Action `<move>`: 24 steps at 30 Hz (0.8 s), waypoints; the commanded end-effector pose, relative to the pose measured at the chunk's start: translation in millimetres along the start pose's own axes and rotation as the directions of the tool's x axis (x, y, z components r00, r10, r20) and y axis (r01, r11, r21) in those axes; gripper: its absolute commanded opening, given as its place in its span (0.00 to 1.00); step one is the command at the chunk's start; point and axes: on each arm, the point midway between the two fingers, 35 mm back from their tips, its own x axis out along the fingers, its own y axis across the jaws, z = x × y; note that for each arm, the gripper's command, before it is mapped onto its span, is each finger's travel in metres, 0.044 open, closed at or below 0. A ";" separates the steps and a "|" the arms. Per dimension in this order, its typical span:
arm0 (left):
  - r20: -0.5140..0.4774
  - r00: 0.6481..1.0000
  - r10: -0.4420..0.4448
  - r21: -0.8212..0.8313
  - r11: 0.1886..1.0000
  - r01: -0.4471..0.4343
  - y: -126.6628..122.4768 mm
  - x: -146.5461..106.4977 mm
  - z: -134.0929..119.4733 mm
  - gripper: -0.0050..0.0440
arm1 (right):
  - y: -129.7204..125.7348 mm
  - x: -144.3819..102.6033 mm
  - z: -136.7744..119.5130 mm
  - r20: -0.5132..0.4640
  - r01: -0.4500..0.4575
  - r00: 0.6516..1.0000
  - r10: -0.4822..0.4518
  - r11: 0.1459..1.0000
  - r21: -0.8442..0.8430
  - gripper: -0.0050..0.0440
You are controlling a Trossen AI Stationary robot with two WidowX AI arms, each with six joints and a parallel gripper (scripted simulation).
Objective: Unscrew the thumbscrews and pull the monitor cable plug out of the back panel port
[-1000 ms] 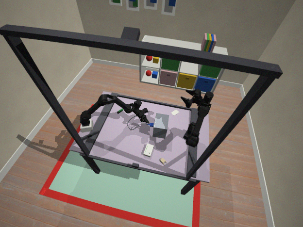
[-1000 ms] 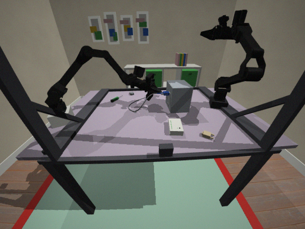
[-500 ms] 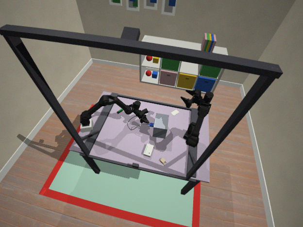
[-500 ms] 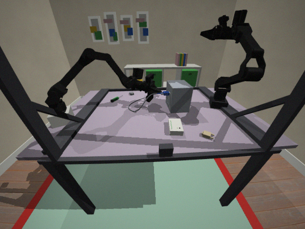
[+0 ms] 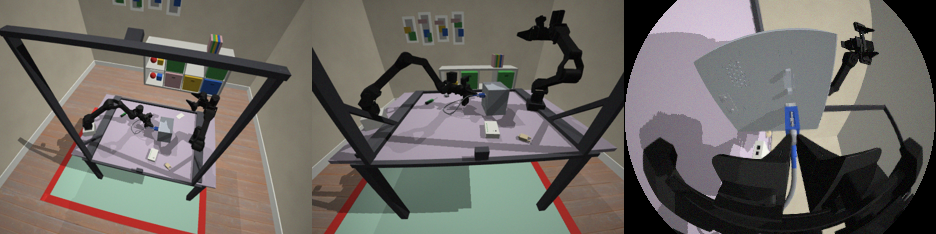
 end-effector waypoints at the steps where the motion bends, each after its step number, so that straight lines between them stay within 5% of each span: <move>1: -0.002 0.999 -0.033 0.004 0.999 0.033 -12.5 0.6 3.5 0.10 | 1.1 -0.3 2.9 0.001 -0.001 1.000 0.001 1.000 -0.006 1.00; 24: -0.001 0.998 -0.070 -0.050 0.996 0.070 -10.9 -1.1 2.2 0.10 | 1.1 -0.3 2.9 0.001 -0.001 1.000 0.001 1.000 -0.006 1.00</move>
